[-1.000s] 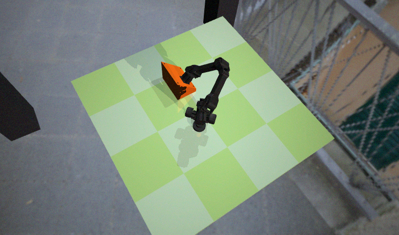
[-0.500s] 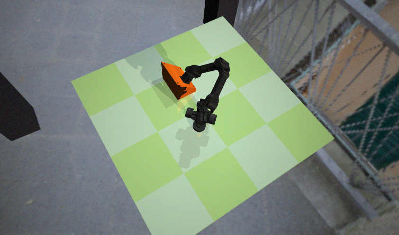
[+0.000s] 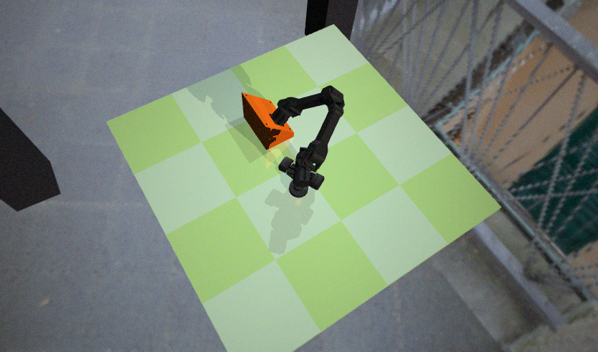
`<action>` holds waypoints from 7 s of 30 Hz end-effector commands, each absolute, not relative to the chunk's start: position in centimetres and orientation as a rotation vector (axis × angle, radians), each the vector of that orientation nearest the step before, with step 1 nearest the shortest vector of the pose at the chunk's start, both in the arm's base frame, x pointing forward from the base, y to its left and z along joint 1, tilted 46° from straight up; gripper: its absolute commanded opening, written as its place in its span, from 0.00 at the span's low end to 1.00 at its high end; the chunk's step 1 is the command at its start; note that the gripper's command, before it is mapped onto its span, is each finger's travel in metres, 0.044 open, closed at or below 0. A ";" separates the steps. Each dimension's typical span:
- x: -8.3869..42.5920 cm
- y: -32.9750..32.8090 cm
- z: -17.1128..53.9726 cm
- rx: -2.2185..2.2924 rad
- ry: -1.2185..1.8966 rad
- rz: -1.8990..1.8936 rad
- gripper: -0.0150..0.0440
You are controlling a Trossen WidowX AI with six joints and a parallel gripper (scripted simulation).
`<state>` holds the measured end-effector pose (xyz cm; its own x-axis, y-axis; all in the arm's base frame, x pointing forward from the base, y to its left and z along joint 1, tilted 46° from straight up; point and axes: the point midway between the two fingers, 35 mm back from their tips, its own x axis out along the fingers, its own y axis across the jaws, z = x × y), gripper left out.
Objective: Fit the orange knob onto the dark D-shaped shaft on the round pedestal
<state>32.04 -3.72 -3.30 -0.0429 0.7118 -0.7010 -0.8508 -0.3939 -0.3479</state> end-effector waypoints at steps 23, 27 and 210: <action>31.4 -3.7 -3.6 0.305 1.342 0.903 0.25; 31.4 -3.7 -3.6 0.519 1.469 0.715 0.25; 31.8 -3.8 -3.5 1.017 1.696 0.209 0.25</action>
<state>31.99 -3.74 -3.46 -0.0407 0.7097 -0.7033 0.5107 0.6198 0.5959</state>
